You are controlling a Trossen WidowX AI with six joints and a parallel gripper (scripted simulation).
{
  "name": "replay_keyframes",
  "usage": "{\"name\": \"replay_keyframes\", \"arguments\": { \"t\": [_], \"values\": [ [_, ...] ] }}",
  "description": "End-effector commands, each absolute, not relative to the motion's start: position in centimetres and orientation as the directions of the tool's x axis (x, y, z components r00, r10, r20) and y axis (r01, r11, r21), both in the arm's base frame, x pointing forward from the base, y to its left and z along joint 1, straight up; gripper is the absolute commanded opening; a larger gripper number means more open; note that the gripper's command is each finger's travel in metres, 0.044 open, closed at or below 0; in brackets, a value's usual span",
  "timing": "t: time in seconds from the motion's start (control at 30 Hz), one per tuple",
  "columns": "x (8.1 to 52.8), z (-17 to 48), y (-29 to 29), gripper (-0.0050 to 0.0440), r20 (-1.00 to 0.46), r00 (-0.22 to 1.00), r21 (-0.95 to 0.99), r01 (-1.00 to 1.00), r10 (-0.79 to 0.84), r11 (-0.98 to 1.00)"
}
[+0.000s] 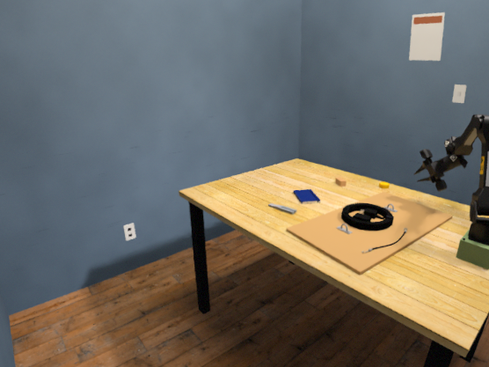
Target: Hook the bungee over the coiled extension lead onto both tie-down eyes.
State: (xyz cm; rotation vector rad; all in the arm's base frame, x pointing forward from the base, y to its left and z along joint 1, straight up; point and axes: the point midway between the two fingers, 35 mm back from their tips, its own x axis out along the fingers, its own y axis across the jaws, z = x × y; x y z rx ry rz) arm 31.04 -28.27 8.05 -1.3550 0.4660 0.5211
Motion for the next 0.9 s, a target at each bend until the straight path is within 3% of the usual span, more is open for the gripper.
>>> {"name": "replay_keyframes", "arguments": {
  "t": [0.0,0.87],
  "values": [
    [32.7,8.6,-27.3,0.0150,-0.608,0.788,-0.774,-0.616,0.101,0.147],
    [37.9,7.4,-18.5,0.0150,-0.714,0.656,-0.613,-0.754,0.245,0.234]
  ]
}}
